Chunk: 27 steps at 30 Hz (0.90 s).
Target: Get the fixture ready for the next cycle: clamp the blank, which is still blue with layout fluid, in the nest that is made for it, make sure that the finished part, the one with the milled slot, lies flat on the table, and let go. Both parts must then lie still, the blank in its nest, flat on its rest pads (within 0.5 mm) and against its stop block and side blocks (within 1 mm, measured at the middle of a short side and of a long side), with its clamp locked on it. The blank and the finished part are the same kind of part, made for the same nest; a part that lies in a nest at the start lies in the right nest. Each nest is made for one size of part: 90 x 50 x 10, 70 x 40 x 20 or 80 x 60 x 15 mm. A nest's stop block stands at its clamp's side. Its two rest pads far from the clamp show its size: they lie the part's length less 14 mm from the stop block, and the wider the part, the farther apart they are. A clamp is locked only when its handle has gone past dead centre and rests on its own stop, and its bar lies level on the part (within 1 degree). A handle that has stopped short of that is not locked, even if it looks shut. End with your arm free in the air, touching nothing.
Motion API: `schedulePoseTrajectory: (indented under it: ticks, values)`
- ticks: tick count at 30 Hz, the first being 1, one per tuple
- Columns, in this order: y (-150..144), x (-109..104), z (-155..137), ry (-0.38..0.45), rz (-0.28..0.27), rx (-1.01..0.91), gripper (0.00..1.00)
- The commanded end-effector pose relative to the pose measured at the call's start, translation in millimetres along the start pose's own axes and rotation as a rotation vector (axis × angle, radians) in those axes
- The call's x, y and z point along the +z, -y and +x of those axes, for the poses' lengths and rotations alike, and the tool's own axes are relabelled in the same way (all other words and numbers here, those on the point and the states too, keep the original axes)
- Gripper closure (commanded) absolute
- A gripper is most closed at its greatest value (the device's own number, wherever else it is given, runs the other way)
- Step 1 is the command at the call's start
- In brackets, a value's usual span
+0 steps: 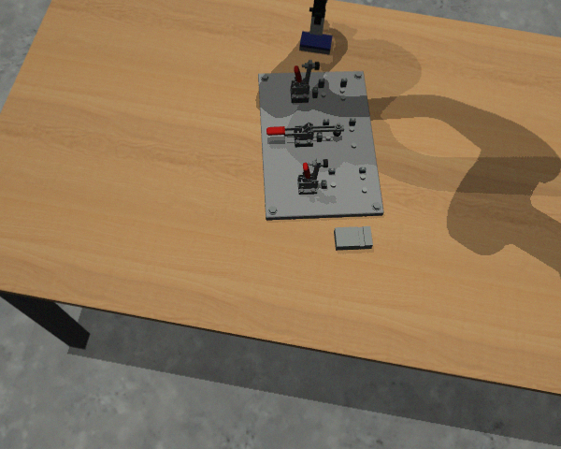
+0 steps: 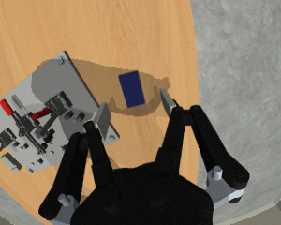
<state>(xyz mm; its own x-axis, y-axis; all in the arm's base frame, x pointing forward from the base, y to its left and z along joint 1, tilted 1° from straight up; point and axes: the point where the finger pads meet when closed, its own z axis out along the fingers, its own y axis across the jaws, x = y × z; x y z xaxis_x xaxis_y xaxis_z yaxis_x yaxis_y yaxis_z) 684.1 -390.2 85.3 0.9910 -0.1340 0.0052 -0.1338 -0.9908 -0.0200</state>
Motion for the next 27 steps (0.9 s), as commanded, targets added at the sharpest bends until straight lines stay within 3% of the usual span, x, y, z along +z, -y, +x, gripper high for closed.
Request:
schedulePoseTrajectory:
  ticks: [1, 13, 27]
  values:
    - [-0.8, 22.4, -1.7, 0.004, 0.002, 0.003, 0.42]
    - [-0.8, 46.3, -1.8, 0.004, 0.002, 0.003, 0.42]
    - [-0.8, 48.8, -1.8, 0.004, 0.002, 0.003, 0.42]
